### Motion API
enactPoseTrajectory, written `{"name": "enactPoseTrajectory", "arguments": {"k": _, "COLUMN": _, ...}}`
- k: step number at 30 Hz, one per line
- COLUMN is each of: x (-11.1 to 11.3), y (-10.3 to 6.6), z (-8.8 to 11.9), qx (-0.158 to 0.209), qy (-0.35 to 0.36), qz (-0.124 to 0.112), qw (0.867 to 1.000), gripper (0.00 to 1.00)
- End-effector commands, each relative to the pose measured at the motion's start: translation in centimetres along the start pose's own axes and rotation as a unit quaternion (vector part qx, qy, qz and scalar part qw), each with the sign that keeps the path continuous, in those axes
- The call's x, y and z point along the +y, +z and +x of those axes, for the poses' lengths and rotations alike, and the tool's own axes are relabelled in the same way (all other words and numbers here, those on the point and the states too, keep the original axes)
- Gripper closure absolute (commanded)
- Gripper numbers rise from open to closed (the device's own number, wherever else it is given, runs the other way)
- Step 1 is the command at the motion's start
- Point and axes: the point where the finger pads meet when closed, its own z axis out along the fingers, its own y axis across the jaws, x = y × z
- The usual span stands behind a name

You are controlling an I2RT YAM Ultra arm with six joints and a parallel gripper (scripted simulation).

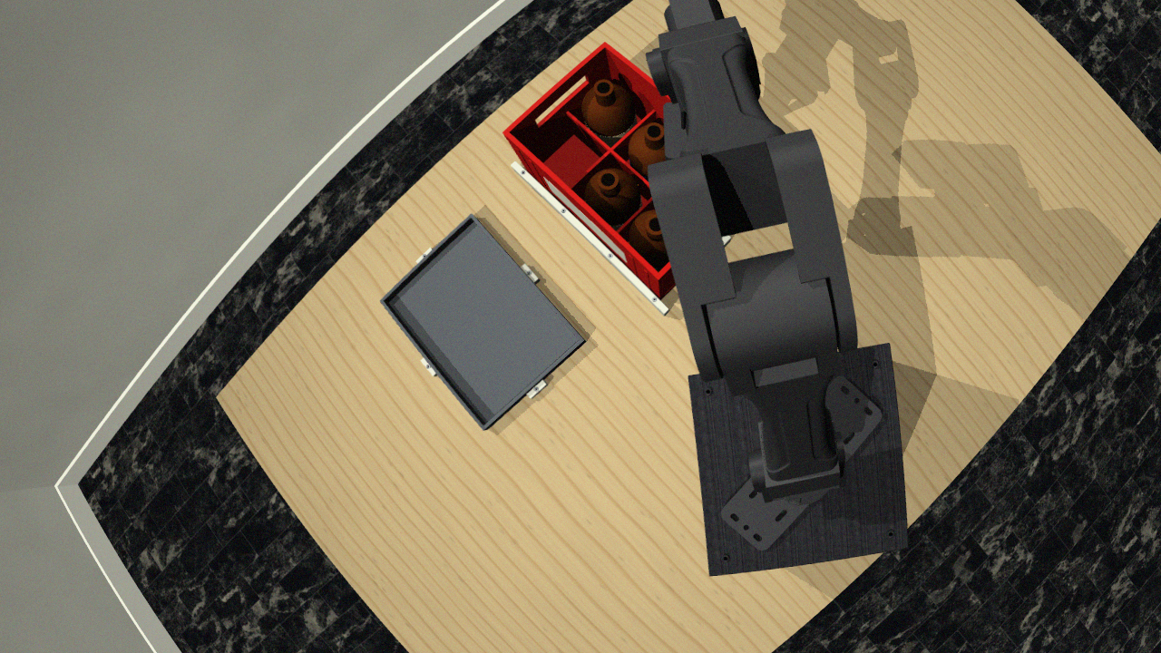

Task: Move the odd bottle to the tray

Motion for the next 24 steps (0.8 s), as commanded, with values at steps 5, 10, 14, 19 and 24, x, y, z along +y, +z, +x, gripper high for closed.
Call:
{"name": "enactPoseTrajectory", "arguments": {"k": 5, "x": 0.1, "y": -2.9, "z": -1.7, "qx": -0.038, "qy": -0.001, "qz": -0.008, "qw": 0.999, "gripper": 1.0}}
{"name": "enactPoseTrajectory", "arguments": {"k": 10, "x": 0.1, "y": -3.0, "z": -1.8, "qx": -0.038, "qy": -0.001, "qz": -0.008, "qw": 0.999, "gripper": 1.0}}
{"name": "enactPoseTrajectory", "arguments": {"k": 14, "x": 0.1, "y": -3.2, "z": -1.8, "qx": -0.038, "qy": -0.001, "qz": -0.008, "qw": 0.999, "gripper": 1.0}}
{"name": "enactPoseTrajectory", "arguments": {"k": 19, "x": 0.1, "y": -3.5, "z": -1.8, "qx": -0.038, "qy": -0.001, "qz": -0.008, "qw": 0.999, "gripper": 1.0}}
{"name": "enactPoseTrajectory", "arguments": {"k": 24, "x": 0.1, "y": -4.1, "z": -1.8, "qx": -0.038, "qy": -0.001, "qz": -0.008, "qw": 0.999, "gripper": 1.0}}
